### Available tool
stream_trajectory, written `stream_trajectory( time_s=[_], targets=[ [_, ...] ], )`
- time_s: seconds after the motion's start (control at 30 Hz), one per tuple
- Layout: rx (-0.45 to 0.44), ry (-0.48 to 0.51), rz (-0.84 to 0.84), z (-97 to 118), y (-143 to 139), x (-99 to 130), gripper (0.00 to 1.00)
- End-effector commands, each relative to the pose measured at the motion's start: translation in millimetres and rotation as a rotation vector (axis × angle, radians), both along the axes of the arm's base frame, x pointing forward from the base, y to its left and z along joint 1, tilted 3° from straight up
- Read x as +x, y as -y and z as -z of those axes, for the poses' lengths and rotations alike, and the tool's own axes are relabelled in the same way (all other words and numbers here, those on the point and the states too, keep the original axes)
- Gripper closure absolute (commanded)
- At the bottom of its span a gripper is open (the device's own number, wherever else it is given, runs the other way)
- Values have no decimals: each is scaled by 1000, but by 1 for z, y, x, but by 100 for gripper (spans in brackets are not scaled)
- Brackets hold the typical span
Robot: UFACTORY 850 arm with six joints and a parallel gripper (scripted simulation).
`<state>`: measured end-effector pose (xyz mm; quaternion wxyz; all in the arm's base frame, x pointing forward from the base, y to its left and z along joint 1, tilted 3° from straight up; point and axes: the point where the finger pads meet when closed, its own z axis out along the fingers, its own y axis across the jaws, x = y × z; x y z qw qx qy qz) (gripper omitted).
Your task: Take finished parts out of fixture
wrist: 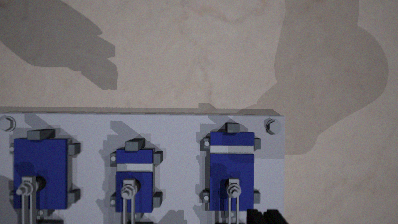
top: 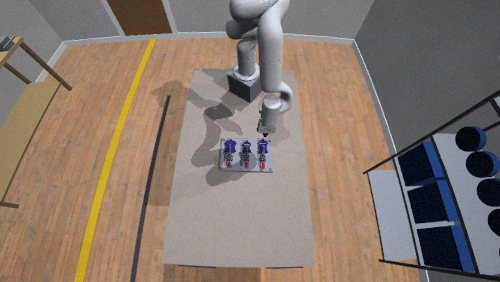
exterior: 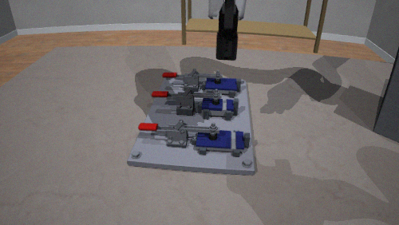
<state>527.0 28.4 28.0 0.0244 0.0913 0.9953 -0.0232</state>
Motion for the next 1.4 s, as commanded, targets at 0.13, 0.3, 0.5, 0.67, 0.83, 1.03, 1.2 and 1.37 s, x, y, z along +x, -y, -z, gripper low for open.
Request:
stream_trajectory(
  time_s=[0.13,0.3,0.5,0.67,0.83,1.03,1.2,1.37],
  targets=[
    [0,2,0,-1,0,1,100],
    [0,2,0,-1,0,1,100],
    [0,2,0,-1,0,1,100],
    [0,2,0,-1,0,1,100],
    [0,2,0,-1,0,1,100],
    [0,2,0,-1,0,1,100],
    [0,2,0,-1,0,1,0],
    [0,2,0,-1,0,1,0]
  ],
)
